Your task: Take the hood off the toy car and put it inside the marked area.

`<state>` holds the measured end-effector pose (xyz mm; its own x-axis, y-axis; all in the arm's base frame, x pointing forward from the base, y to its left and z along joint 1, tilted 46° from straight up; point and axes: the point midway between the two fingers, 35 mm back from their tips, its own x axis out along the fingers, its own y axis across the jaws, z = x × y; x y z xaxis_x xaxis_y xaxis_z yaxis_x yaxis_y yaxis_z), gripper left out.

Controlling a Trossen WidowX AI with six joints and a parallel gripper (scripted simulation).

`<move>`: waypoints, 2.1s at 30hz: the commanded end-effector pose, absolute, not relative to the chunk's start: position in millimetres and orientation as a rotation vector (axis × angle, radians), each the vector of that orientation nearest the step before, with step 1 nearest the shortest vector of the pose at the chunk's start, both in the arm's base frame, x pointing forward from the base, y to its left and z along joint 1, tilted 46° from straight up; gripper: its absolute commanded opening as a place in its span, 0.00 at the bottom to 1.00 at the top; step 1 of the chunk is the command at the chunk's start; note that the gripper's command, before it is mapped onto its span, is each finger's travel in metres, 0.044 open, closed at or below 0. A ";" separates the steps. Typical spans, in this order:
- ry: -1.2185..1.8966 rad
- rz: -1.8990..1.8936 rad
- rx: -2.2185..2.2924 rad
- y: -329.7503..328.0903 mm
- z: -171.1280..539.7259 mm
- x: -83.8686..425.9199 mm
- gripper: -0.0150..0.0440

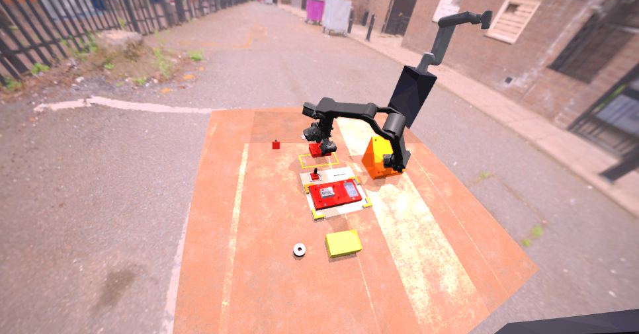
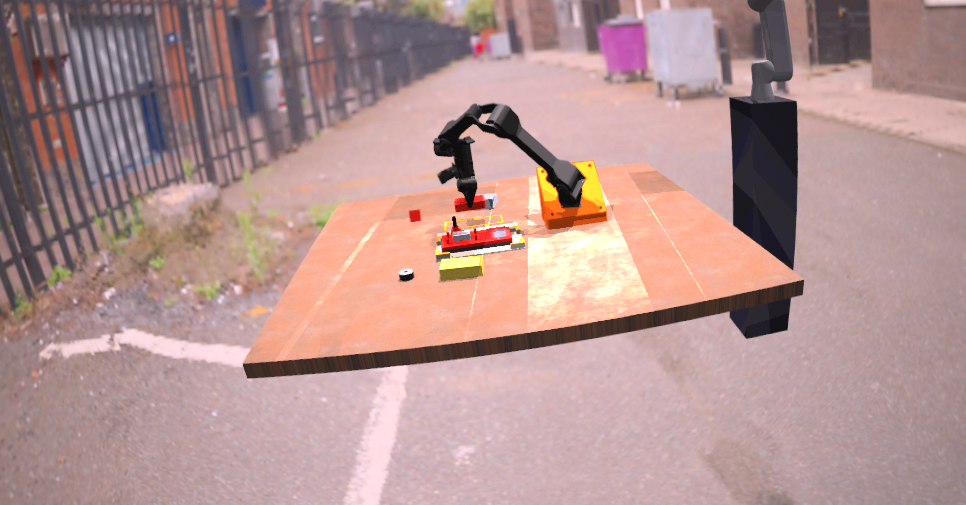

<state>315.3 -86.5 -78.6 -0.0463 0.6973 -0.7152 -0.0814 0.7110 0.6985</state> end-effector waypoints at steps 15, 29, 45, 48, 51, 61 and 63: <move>1.495 0.680 0.543 -73.4 -90.4 312.5 0.25; 1.495 0.681 0.544 -64.0 -98.7 310.7 0.25; 1.495 0.681 0.544 -59.4 -103.0 310.2 0.25; 1.495 0.681 0.544 -58.4 -104.1 310.2 0.25; 1.495 0.681 0.544 -57.3 -105.1 310.2 0.25; 1.495 0.681 0.544 -53.8 -108.6 310.0 0.25; 1.495 0.682 0.544 -53.1 -109.3 309.9 0.25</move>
<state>310.4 -54.9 -108.1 -0.0473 0.7004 -0.7122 -0.0800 0.7081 0.7016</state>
